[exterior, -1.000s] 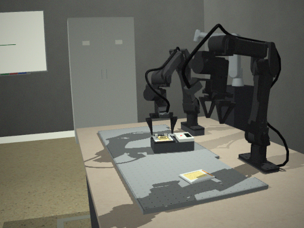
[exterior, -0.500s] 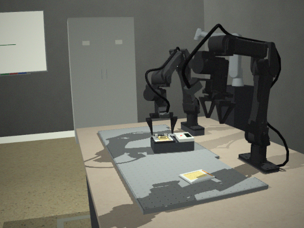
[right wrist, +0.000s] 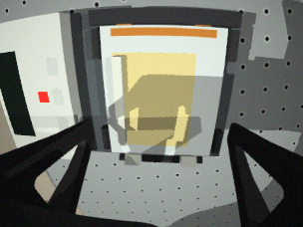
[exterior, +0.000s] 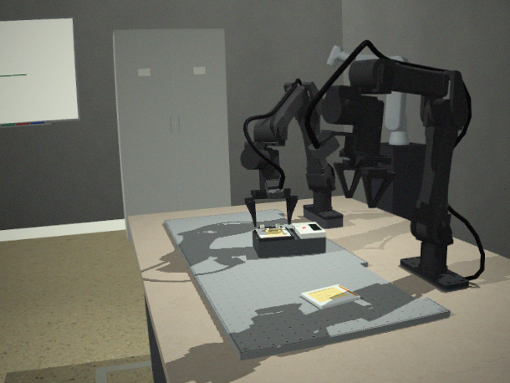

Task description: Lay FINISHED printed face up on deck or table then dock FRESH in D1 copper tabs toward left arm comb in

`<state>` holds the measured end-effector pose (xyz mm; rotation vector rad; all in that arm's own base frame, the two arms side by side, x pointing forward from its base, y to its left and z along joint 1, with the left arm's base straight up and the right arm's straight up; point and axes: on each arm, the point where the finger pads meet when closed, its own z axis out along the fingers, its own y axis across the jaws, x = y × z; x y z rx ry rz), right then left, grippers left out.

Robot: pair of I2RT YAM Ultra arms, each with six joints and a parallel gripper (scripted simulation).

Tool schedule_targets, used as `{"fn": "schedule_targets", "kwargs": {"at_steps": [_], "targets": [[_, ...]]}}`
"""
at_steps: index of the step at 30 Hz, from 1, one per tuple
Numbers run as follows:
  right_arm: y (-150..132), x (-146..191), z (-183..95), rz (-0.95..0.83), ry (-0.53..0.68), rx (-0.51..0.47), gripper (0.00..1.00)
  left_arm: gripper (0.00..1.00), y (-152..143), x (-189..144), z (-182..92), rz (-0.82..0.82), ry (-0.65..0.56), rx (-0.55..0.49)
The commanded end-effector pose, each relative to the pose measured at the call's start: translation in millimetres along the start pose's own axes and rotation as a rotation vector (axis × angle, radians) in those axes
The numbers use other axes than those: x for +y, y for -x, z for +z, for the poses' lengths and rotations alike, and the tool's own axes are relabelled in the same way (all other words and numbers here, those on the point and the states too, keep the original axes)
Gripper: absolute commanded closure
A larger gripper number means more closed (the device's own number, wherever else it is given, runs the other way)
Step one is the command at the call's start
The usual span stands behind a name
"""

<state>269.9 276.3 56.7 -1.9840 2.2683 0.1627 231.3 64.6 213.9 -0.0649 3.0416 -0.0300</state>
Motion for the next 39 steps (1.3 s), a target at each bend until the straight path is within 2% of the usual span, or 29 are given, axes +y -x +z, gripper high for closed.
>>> {"fn": "schedule_targets", "kwargs": {"at_steps": [1,11,20,21,29,39], "targets": [[0,0,-13,0.017,-0.003,-0.027,0.02,0.0,6,1,-11,0.001,-0.033,0.081],[0,-1,-29,0.02,-0.001,-0.026,0.02,0.0,6,1,-11,0.001,-0.033,0.081],[0,-1,-29,0.02,-0.001,-0.026,0.02,0.0,6,1,-11,0.001,-0.033,0.081],[1,-1,-31,0.011,-0.021,-0.051,0.02,0.0,6,1,-11,0.001,-0.033,0.081],[10,-6,-46,0.011,-0.023,-0.053,0.02,0.0,6,1,-11,0.001,-0.033,0.081],[10,-6,-47,0.007,-0.008,-0.037,0.02,0.0,6,1,-11,0.001,-0.033,0.081]]}}
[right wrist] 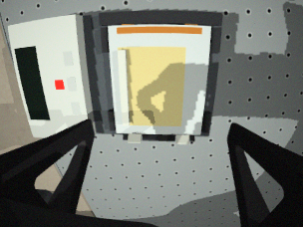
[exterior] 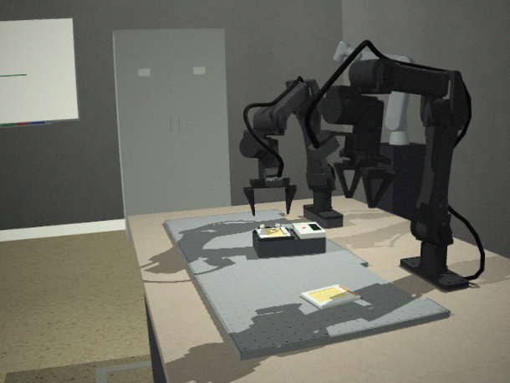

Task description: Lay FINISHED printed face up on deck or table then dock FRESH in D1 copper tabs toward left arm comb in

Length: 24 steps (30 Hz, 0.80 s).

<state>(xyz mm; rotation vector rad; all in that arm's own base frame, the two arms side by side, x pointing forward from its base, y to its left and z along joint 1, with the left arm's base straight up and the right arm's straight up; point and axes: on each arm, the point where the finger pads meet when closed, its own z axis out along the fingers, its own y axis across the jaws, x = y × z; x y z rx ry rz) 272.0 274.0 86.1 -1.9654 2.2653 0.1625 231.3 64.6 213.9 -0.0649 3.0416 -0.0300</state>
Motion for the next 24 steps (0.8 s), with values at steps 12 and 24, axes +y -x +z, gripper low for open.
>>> {"fn": "schedule_targets", "kwargs": {"at_steps": [12,24], "targets": [[3,-2,-32,-0.001,0.002,-0.026,0.02,0.0,6,1,-11,0.001,-0.033,0.081],[5,-2,-41,-0.01,-0.008,-0.038,0.02,0.0,6,1,-11,0.001,-0.033,0.081]]}}
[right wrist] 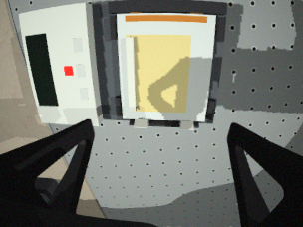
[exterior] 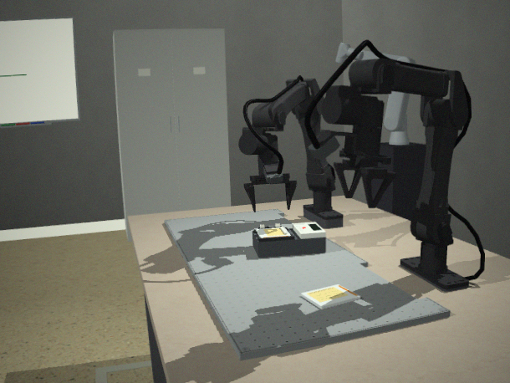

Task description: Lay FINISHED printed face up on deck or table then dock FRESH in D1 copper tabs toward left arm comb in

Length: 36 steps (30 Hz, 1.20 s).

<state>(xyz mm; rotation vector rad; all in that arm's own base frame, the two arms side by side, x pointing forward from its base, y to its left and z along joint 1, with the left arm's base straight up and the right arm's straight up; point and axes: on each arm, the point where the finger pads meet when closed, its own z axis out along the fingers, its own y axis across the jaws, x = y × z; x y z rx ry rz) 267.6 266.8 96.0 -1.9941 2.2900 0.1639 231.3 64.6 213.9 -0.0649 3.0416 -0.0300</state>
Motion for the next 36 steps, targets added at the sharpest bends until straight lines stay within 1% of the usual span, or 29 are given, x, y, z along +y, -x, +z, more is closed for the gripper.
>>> {"fn": "schedule_targets", "kwargs": {"at_steps": [1,11,18,20,22,24,26,28,31,34,36], "targets": [[10,-5,-31,-0.009,-0.033,-0.067,0.02,0.0,6,1,-11,0.001,-0.033,0.081],[10,-5,-31,-0.009,-0.033,-0.067,0.02,0.0,6,1,-11,0.001,-0.033,0.081],[-17,-22,-46,0.215,-0.039,-0.003,0.02,0.0,6,1,-11,0.001,-0.033,0.081],[-25,-26,-50,0.224,-0.039,0.0,0.02,0.0,6,1,-11,0.001,-0.033,0.081],[-33,-30,-54,0.291,-0.044,0.006,0.02,0.0,6,1,-11,0.001,-0.033,0.081],[-33,-30,-54,0.291,-0.044,0.006,0.02,0.0,6,1,-11,0.001,-0.033,0.081],[-42,-34,-58,0.34,-0.049,0.01,0.02,0.0,6,1,-11,0.001,-0.033,0.081],[-50,-38,-62,0.34,-0.049,0.01,0.02,0.0,6,1,-11,0.001,-0.033,0.081],[-63,-43,-68,0.439,-0.056,0.019,0.02,0.0,6,1,-11,0.001,-0.033,0.081],[-76,-48,-73,0.455,-0.058,0.02,0.02,0.0,6,1,-11,0.001,-0.033,0.081],[-85,-50,-77,0.521,-0.063,0.026,0.02,0.0,6,1,-11,0.001,-0.033,0.081]]}}
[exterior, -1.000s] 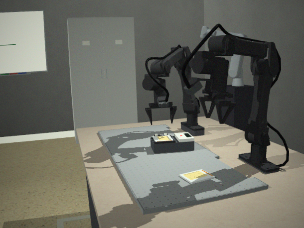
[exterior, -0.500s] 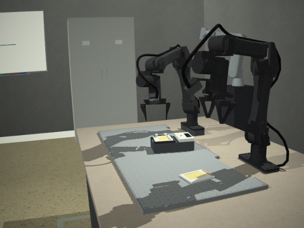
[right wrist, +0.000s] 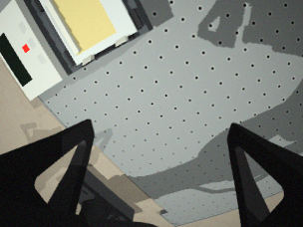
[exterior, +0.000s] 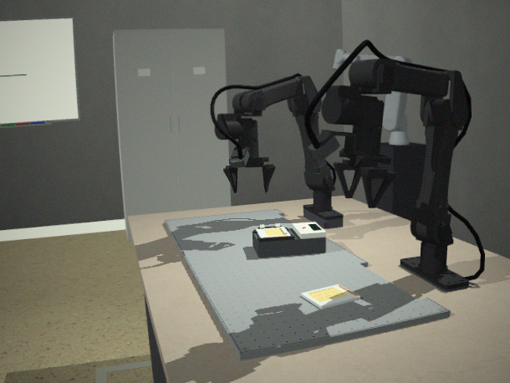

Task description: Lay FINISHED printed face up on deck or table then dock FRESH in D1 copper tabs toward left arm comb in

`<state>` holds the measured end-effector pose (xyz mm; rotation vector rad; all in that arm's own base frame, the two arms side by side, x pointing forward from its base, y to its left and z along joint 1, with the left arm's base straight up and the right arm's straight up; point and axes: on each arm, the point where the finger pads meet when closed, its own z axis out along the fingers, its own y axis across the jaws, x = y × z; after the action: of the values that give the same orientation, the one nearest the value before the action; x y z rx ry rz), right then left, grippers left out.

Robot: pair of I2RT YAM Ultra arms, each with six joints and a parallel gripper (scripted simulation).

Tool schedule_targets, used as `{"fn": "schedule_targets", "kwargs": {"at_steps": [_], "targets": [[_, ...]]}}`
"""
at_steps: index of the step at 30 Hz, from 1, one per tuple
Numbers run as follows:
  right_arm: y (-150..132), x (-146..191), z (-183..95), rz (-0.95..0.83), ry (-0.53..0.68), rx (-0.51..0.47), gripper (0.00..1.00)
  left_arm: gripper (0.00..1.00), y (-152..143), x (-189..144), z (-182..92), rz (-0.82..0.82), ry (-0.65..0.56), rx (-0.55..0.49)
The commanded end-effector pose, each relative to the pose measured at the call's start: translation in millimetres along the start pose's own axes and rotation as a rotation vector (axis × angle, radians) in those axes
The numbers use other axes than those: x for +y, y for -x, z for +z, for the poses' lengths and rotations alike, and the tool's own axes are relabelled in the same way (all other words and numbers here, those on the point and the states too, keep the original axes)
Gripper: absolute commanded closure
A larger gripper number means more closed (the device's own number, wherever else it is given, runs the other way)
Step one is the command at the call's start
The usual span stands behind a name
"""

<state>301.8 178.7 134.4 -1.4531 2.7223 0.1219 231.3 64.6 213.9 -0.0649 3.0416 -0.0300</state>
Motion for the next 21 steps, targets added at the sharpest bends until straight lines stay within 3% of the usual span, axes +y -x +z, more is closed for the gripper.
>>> {"fn": "schedule_targets", "kwargs": {"at_steps": [1,21], "targets": [[-11,-12,-28,0.104,-0.034,-0.026,0.02,0.0,6,1,-11,0.001,-0.033,0.081],[-79,-54,-56,0.417,-0.051,-0.002,0.02,0.0,6,1,-11,0.001,-0.033,0.081]]}}
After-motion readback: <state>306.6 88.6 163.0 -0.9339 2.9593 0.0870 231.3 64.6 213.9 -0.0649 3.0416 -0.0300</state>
